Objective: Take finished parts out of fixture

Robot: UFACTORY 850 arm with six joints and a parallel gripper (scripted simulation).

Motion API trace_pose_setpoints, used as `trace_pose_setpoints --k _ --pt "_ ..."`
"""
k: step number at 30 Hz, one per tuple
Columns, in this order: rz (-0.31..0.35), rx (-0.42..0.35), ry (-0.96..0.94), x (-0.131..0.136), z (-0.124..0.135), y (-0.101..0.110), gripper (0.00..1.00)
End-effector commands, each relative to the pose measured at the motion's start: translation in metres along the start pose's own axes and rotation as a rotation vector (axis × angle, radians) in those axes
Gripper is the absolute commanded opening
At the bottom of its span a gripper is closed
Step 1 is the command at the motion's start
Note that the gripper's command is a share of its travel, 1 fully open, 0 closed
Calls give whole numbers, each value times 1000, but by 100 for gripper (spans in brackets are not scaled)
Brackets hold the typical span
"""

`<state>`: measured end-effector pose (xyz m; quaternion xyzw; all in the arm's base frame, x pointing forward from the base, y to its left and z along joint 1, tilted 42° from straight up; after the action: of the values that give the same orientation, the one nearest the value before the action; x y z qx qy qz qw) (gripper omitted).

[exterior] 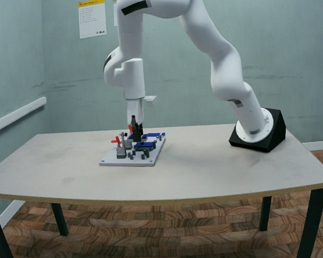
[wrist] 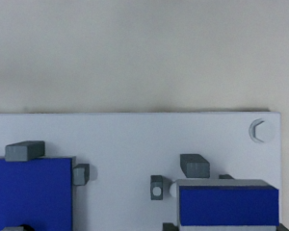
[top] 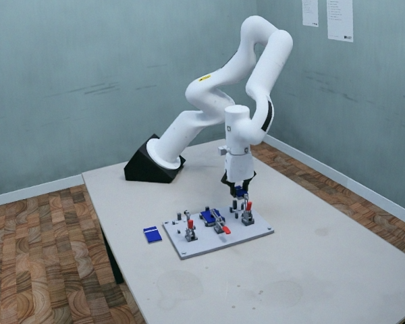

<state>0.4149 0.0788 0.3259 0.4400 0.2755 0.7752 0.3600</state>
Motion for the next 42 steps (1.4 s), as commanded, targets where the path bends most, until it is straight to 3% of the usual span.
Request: trace_pose_setpoints --k 1,42 --pt "0 -1 0 2 1 0 0" --pt "-1 -1 0 76 13 0 0"
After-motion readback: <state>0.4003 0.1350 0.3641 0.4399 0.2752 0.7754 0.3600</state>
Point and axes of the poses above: the point where the finger pads meet when closed, its own y axis back along the fingers, its own x axis across the jaws, z = x × y, the point moved 5 cm from there along y, back along the fingers, and after that the axes turned 9 degrees about y, right-handed, at the moved point
